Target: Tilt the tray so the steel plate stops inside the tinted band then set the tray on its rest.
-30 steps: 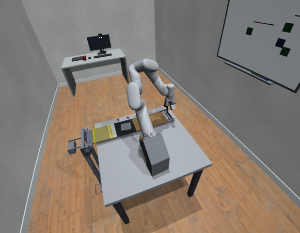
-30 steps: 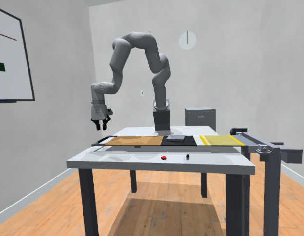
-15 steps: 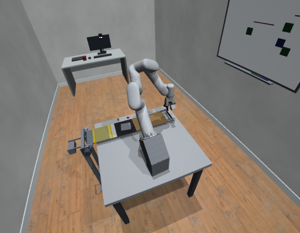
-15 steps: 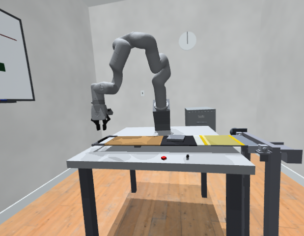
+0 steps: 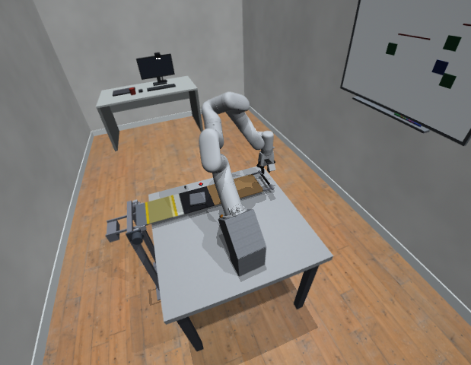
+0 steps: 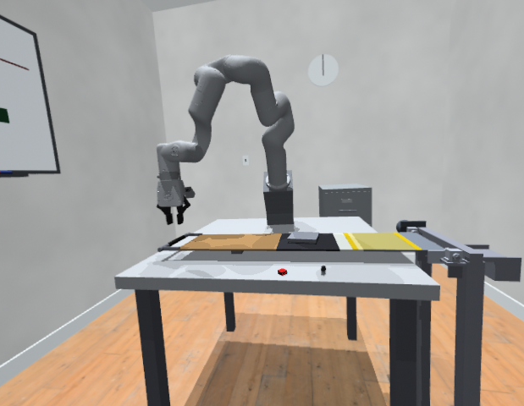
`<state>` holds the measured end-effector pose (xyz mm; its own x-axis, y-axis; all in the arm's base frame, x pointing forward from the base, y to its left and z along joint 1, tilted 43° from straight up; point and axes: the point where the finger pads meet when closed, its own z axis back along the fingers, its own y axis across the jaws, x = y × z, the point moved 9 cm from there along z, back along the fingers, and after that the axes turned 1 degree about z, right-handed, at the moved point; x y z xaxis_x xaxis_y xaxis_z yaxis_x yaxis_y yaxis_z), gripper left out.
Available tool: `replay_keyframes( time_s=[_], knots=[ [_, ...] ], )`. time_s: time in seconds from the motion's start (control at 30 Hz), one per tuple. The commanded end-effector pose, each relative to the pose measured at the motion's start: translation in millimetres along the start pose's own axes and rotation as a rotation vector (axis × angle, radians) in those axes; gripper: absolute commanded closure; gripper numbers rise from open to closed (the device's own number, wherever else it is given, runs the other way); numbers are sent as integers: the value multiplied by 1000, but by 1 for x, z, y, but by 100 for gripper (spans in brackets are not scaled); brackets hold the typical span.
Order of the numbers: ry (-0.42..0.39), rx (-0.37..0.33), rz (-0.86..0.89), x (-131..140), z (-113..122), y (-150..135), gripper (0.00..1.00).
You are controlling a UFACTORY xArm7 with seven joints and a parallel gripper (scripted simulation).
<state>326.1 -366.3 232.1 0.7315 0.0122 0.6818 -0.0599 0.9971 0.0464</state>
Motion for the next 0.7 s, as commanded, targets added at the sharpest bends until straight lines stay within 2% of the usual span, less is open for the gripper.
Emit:
replay_keyframes(
  time_s=[0.0,0.67],
  knots=[
    [-1,-3,-1,0,0,-1,60],
    [-1,-3,-1,0,-17,-2,60]
  ],
)
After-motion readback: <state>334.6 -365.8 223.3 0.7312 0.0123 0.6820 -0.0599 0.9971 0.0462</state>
